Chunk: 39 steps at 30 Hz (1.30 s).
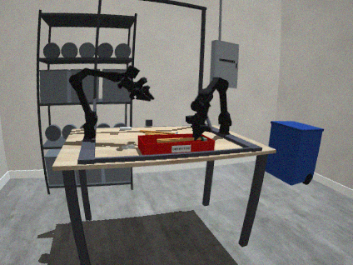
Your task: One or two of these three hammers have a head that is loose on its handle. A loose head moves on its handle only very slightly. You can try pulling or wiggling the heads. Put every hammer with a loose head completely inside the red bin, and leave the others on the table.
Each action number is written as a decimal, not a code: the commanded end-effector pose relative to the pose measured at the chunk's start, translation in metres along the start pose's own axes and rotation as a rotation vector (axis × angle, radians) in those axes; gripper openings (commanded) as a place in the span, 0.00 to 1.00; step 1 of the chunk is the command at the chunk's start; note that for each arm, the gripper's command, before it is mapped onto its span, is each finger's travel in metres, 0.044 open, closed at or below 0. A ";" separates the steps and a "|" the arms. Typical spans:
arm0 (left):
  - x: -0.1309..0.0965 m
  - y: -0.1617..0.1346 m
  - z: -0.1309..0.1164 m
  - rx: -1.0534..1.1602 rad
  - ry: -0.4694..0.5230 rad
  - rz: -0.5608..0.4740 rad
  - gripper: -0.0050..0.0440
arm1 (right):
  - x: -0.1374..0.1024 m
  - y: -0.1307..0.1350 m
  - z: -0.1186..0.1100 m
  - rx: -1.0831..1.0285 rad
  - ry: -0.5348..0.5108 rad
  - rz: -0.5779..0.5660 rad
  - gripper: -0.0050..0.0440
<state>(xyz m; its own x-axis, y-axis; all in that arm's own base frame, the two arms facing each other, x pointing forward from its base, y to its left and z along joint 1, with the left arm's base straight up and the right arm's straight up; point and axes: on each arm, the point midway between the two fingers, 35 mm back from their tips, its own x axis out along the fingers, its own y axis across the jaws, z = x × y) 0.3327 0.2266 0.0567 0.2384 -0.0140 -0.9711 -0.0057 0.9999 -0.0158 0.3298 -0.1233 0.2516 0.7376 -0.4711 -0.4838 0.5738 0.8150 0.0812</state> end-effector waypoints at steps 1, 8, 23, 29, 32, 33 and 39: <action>-0.004 0.000 0.007 0.014 -0.039 0.021 0.18 | -0.005 -0.002 0.003 -0.002 -0.014 0.013 0.63; 0.001 0.001 0.007 0.015 -0.046 0.026 0.18 | -0.003 -0.007 -0.003 -0.018 -0.003 0.033 0.63; 0.012 0.001 0.003 0.013 -0.033 0.017 0.18 | 0.000 -0.015 -0.011 -0.043 0.004 0.062 0.63; 0.031 0.001 -0.002 0.012 -0.031 0.016 0.18 | 0.005 -0.012 -0.010 -0.041 0.010 0.062 0.63; 0.034 0.002 -0.003 0.013 -0.036 0.019 0.18 | 0.006 -0.009 -0.007 -0.036 0.002 0.060 0.63; 0.034 0.002 -0.003 0.013 -0.036 0.019 0.18 | 0.006 -0.009 -0.007 -0.036 0.002 0.060 0.63; 0.029 0.004 0.001 0.015 -0.049 0.032 0.37 | 0.009 -0.006 -0.006 -0.034 0.002 0.059 0.63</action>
<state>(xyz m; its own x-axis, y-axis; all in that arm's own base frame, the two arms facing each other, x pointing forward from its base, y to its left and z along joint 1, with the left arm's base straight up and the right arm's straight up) 0.3364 0.2292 0.0192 0.2614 0.0024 -0.9652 -0.0032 1.0000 0.0016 0.3259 -0.1307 0.2255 0.7496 -0.4135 -0.5168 0.5175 0.8529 0.0681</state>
